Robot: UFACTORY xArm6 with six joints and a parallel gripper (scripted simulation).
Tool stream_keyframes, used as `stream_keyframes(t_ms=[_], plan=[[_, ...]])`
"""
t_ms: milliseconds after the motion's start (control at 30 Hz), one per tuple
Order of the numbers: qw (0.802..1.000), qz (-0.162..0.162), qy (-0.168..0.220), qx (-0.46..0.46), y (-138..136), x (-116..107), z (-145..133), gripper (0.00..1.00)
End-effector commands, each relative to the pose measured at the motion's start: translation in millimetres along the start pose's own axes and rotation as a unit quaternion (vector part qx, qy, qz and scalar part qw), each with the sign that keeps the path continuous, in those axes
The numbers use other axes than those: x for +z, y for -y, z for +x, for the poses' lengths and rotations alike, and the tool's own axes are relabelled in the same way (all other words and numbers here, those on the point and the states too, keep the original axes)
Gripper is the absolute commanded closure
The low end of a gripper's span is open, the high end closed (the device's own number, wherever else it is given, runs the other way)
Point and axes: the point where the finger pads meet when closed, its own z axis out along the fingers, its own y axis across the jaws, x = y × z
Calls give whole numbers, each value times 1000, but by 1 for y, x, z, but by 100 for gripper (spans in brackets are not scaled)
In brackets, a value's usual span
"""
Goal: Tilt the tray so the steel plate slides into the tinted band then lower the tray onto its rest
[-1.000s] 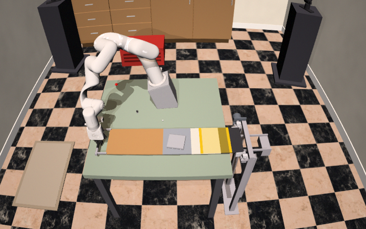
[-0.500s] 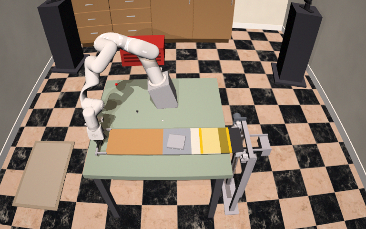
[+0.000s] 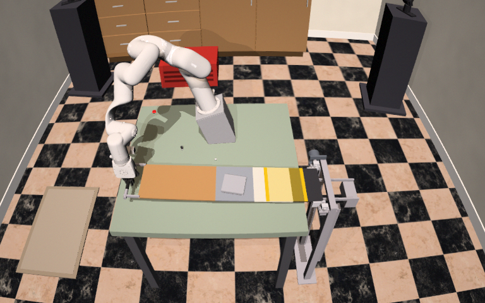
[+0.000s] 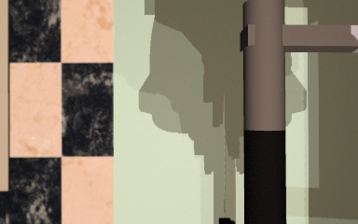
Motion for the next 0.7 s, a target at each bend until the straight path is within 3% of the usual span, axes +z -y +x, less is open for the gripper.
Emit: stream_keyframes(t_ms=[0,300,667], plan=[[1000,1,2,0,0,-20,-1,100],[1000,1,2,0,-6,-67,-1,100],[1000,1,2,0,-7,-82,-1,100]])
